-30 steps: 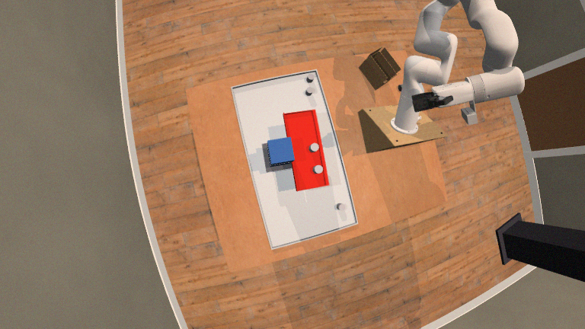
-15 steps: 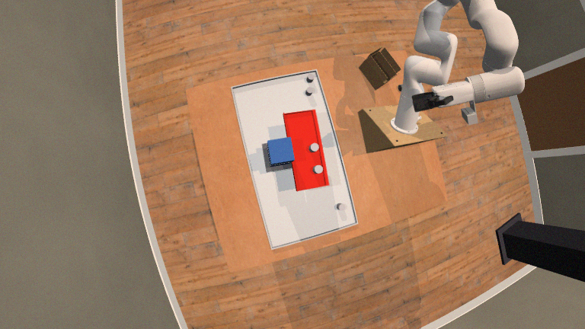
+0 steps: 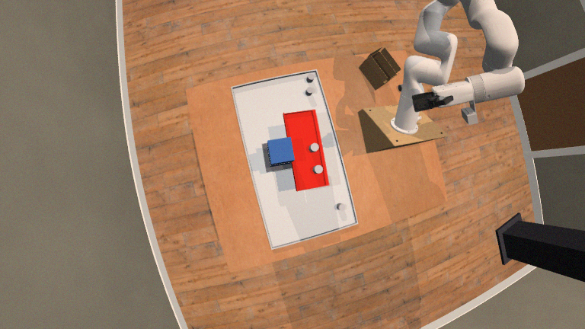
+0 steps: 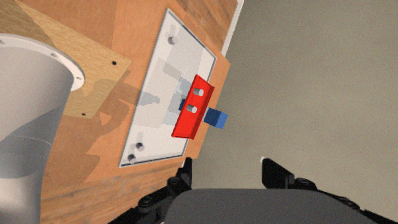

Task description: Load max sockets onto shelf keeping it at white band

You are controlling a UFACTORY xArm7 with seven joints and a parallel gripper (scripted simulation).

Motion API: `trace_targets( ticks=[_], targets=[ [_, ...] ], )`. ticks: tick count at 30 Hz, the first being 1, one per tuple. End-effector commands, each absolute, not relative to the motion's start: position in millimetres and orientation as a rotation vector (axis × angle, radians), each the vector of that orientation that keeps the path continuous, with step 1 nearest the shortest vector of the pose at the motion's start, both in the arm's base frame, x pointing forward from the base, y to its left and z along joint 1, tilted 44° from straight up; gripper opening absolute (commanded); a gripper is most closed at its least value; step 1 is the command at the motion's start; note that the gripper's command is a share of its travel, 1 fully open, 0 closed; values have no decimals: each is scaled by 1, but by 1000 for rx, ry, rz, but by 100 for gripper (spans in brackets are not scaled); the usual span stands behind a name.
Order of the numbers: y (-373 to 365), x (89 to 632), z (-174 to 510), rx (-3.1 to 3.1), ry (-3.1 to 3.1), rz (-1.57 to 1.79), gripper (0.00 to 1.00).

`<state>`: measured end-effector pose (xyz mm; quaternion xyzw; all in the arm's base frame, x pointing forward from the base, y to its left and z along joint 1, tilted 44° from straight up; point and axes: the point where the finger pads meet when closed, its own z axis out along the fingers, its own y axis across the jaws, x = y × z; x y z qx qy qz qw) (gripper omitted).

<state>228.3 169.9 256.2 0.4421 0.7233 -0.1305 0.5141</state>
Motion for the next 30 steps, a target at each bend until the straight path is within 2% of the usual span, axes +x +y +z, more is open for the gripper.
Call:
trace_targets(
  ticks=[1,25,30],
  targets=[
    [171,228,257,1064,1739,-310,100],
    [171,229,256,1066,1740,-312,100],
    [152,256,220,1248,1765,-414,100]
  ],
)
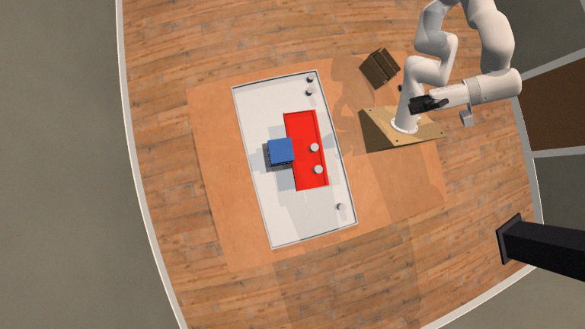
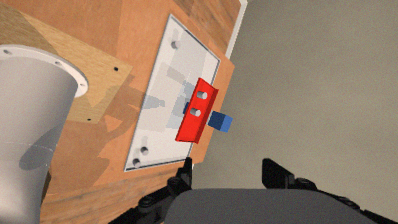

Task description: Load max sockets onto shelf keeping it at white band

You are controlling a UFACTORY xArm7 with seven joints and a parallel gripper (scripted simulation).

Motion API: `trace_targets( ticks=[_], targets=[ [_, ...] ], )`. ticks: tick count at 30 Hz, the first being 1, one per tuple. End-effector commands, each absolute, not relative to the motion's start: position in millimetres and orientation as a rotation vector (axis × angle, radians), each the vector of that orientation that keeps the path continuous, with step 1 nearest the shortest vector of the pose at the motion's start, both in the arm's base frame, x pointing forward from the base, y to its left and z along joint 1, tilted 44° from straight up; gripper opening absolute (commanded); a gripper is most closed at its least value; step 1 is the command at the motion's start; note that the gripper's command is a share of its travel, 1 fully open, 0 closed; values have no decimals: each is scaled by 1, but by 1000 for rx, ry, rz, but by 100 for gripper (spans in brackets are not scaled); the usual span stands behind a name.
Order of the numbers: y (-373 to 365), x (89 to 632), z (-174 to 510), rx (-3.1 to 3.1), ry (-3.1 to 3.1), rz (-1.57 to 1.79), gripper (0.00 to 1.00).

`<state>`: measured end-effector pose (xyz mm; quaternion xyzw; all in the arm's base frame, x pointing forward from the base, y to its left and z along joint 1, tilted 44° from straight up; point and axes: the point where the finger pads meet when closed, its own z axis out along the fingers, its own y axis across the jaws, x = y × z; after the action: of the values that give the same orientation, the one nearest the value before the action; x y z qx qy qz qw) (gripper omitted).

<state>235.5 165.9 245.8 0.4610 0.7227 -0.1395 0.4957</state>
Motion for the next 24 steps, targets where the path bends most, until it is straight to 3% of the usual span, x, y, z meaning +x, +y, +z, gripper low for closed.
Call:
trace_targets(
  ticks=[1,13,24],
  targets=[
    [152,256,220,1248,1765,-414,100],
    [68,305,109,1821,1649,-710,100],
    [29,308,67,2030,1532,-820,100]
  ],
)
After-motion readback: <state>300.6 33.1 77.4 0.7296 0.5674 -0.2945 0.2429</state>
